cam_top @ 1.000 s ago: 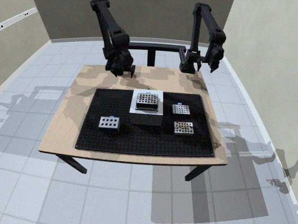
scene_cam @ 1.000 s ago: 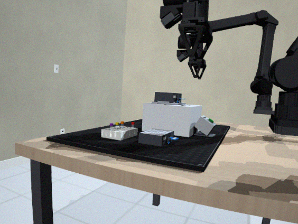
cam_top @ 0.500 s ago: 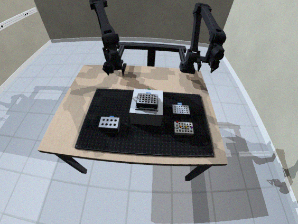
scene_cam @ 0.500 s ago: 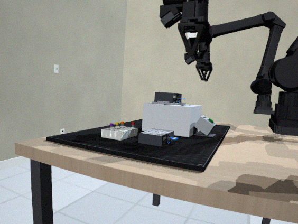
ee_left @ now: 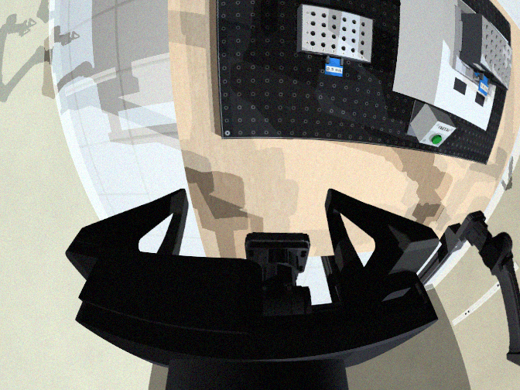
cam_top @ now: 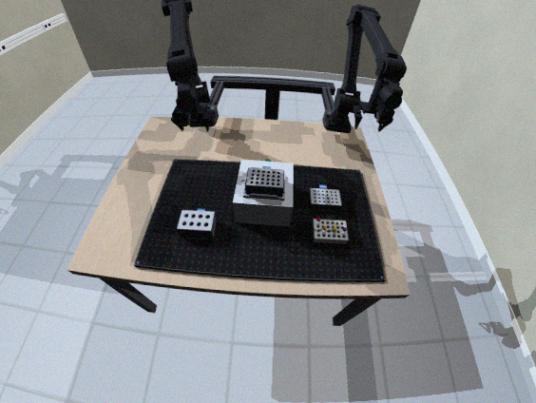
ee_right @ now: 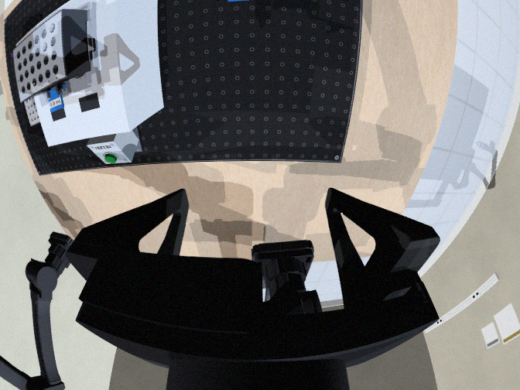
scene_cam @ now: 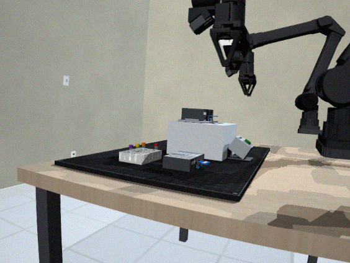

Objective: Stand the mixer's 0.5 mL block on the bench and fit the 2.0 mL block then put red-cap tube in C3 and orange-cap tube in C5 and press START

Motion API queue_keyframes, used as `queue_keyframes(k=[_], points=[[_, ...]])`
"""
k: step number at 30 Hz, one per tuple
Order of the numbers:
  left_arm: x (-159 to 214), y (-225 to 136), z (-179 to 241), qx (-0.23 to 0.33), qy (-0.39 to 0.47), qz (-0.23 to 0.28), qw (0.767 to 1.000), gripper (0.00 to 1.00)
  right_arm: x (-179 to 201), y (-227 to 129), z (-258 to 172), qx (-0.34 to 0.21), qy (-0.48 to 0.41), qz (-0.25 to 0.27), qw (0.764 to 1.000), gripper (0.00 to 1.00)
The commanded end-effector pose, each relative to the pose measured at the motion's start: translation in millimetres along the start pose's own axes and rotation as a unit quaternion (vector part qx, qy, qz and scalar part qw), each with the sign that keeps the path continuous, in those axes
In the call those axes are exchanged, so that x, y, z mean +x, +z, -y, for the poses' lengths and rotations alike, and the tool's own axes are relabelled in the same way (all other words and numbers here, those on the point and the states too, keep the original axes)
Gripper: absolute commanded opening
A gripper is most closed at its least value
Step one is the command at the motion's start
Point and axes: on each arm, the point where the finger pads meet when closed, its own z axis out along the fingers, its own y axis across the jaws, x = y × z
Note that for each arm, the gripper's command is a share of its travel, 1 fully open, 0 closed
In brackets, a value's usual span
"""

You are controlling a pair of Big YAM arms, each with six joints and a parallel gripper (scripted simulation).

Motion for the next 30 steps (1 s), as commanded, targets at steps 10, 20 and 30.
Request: queue_keyframes(k=[10, 20, 30], points=[[-17, -18, -1, -0.002, 0.004, 0.024, 1.0, 1.0, 11, -15, 48, -0.007, -0.017, 0.027, 0.999, 1.0], [-19, -21, -1, -0.003, 0.003, 0.028, 1.0, 1.0, 27, -25, 100, -0.005, -0.015, 0.046, 0.999, 1.0], [-67, -16, 28, -0.001, -0.006, 0.026, 1.0, 0.36, 31, -11, 105, -0.003, -0.013, 0.028, 1.0, 1.0]])
